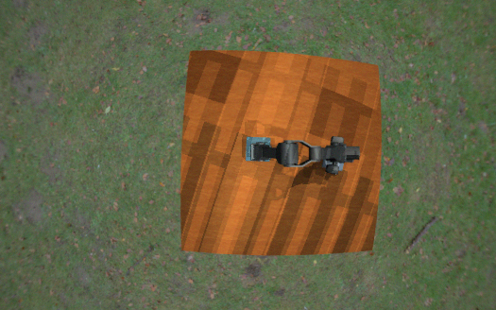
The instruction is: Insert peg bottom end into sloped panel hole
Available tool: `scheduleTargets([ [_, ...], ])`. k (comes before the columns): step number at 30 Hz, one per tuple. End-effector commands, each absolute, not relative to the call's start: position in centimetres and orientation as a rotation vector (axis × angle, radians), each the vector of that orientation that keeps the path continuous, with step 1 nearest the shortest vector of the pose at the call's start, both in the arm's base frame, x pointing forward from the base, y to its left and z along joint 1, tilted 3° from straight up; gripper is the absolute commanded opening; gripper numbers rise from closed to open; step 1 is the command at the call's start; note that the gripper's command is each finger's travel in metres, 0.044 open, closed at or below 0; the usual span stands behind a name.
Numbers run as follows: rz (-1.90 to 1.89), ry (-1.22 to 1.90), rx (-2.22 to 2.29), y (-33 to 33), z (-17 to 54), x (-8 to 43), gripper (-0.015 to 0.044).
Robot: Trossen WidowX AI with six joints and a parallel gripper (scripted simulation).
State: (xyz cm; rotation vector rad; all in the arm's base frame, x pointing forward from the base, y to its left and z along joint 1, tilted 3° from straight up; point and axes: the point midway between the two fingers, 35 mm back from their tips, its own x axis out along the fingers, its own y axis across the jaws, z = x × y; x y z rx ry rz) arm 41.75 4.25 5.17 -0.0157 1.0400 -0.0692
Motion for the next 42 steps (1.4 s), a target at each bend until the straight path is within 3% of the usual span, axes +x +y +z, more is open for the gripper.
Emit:
scheduleTargets([
  [1, -0.073, 1.026, -0.01, 4.3, 6.2, 41.5, 0.044],
  [42, -0.066, 1.031, -0.014, 4.9, 11.1, 38.0, 0.044],
])
